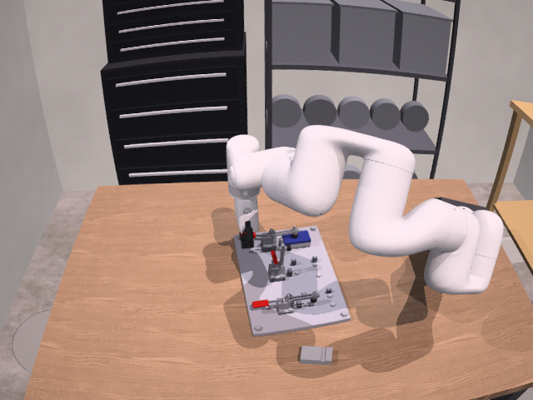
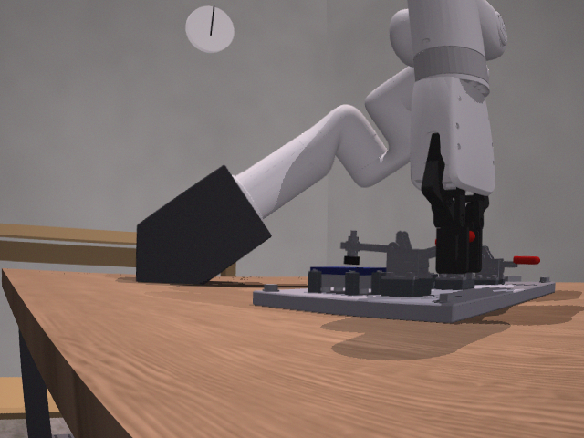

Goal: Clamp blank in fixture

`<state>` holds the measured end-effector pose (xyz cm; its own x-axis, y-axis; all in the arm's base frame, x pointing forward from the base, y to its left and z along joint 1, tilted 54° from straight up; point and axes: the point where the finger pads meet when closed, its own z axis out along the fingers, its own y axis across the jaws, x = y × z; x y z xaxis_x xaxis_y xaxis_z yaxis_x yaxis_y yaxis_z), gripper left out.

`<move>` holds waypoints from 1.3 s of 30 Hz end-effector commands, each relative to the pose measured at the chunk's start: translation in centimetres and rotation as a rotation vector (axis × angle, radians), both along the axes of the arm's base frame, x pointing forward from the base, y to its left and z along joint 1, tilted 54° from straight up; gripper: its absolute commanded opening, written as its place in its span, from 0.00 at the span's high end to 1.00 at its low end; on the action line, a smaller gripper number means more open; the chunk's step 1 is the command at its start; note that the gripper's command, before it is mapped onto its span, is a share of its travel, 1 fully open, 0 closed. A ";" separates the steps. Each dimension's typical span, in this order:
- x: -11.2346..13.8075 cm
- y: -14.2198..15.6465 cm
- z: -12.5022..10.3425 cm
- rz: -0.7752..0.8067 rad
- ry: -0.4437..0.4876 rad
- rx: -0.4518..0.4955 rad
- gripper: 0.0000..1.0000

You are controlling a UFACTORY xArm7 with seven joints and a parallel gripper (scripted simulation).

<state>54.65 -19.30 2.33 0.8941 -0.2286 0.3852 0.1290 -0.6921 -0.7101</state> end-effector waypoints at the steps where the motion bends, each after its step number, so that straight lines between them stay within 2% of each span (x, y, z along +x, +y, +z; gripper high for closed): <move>1: 0.0 -0.1 -0.1 -0.003 0.000 -0.002 0.53; 27: 0.0 -0.1 -0.1 -0.003 0.000 -0.002 0.53; 33: -0.4 -0.8 0.6 -0.003 0.000 -0.002 0.53; 39: -1.7 -2.8 2.3 -0.003 0.000 -0.002 0.53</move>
